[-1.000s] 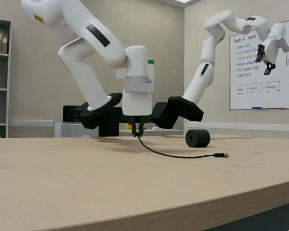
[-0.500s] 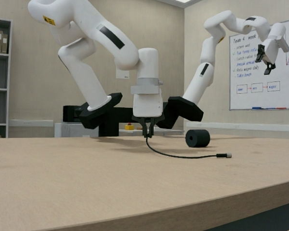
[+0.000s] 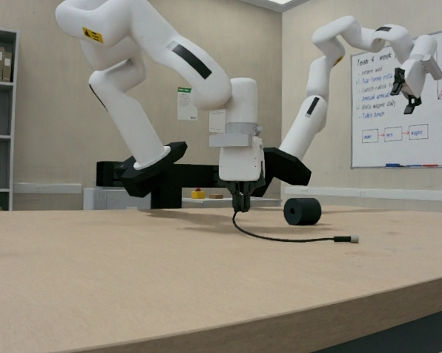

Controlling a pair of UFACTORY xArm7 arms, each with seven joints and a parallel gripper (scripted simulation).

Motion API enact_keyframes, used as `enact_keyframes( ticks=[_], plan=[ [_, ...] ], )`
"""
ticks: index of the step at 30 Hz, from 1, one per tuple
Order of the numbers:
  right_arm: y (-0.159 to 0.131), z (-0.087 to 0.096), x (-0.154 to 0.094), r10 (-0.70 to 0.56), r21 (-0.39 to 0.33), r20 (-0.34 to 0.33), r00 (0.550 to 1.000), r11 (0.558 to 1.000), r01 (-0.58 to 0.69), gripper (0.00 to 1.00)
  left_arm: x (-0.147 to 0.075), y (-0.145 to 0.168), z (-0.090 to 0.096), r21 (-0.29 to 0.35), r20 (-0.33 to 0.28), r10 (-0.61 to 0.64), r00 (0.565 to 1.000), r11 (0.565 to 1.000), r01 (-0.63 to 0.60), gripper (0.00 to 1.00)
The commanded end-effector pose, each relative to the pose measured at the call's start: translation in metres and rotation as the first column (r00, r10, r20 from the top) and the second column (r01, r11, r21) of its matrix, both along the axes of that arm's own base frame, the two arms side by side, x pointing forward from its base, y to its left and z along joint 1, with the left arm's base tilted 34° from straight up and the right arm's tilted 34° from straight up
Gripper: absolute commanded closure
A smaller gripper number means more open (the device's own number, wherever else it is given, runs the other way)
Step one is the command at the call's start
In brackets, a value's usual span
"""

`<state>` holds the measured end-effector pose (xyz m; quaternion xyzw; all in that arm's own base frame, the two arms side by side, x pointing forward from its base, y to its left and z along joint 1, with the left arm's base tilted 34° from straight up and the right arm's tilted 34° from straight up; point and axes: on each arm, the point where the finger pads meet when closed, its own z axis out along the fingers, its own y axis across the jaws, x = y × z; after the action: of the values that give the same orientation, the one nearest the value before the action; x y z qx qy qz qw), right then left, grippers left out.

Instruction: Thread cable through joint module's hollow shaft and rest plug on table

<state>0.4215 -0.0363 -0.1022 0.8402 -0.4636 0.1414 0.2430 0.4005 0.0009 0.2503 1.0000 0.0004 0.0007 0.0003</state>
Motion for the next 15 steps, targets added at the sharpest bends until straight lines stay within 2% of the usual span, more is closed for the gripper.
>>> enact_keyframes(
  ticks=[1,6,12,15],
  plan=[
    [0.018,-0.012,0.001,-0.102,0.001,0.076,0.992,0.995,0.103,1.00,0.001,-0.001,0.002,0.001,0.004,-0.003,1.000,1.000,0.003,0.00],
    [0.031,-0.023,0.000,-0.194,0.009,0.137,0.971,0.981,0.195,1.00,0.001,-0.001,0.002,0.001,0.004,-0.003,1.000,1.000,0.003,0.00],
    [0.035,-0.027,0.000,-0.223,0.012,0.155,0.962,0.975,0.223,1.00,0.001,-0.001,0.002,0.001,0.004,-0.003,1.000,1.000,0.003,0.00],
    [0.046,-0.037,-0.003,-0.290,0.022,0.200,0.936,0.956,0.292,1.00,0.001,-0.001,0.002,0.001,0.004,-0.003,1.000,1.000,0.003,0.00]
  ],
)
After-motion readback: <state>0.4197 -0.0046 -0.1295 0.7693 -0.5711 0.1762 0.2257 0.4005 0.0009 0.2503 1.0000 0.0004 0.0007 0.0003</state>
